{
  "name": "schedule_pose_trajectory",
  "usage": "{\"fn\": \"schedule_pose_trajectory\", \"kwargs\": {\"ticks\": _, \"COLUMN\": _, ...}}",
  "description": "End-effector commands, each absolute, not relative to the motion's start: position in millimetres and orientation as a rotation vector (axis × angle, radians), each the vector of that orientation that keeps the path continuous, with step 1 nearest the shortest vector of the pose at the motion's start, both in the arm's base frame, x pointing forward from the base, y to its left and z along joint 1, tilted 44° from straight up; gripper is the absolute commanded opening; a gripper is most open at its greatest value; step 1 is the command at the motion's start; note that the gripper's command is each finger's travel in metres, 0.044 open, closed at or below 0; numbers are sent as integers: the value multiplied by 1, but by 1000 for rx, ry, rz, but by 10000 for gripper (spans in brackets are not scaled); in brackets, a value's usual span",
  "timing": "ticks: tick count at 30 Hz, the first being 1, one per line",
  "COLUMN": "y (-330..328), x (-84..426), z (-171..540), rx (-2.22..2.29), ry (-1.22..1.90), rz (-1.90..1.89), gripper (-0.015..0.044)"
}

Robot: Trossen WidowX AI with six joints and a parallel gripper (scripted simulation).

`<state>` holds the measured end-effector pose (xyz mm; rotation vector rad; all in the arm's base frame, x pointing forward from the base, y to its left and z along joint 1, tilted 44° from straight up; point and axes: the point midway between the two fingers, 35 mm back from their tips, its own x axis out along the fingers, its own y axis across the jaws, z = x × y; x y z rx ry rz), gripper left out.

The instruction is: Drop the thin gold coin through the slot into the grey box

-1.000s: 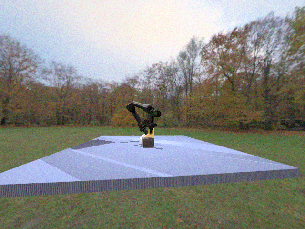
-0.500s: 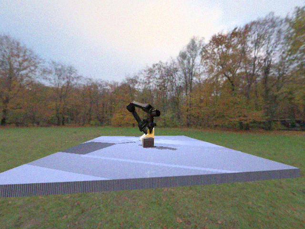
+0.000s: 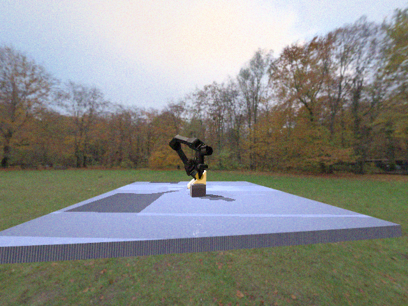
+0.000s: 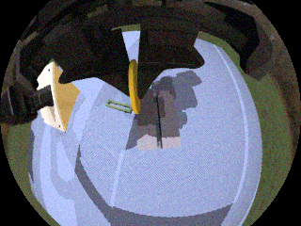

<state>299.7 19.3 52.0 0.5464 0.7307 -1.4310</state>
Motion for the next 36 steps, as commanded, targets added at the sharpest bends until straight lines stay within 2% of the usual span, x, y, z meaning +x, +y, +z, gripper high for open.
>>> {"fn": "schedule_pose_trajectory", "kwargs": {"ticks": 1, "y": 16, "x": 311, "z": 56, "rx": 542, "ry": 727, "rz": -1427, "gripper": 0}}
{"fn": "schedule_pose_trajectory", "kwargs": {"ticks": 9, "y": 8, "x": 325, "z": 61, "rx": 542, "ry": 723, "rz": -1429, "gripper": 0}}
{"fn": "schedule_pose_trajectory", "kwargs": {"ticks": 36, "y": 8, "x": 326, "z": 63, "rx": 542, "ry": 729, "rz": -1430, "gripper": 0}}
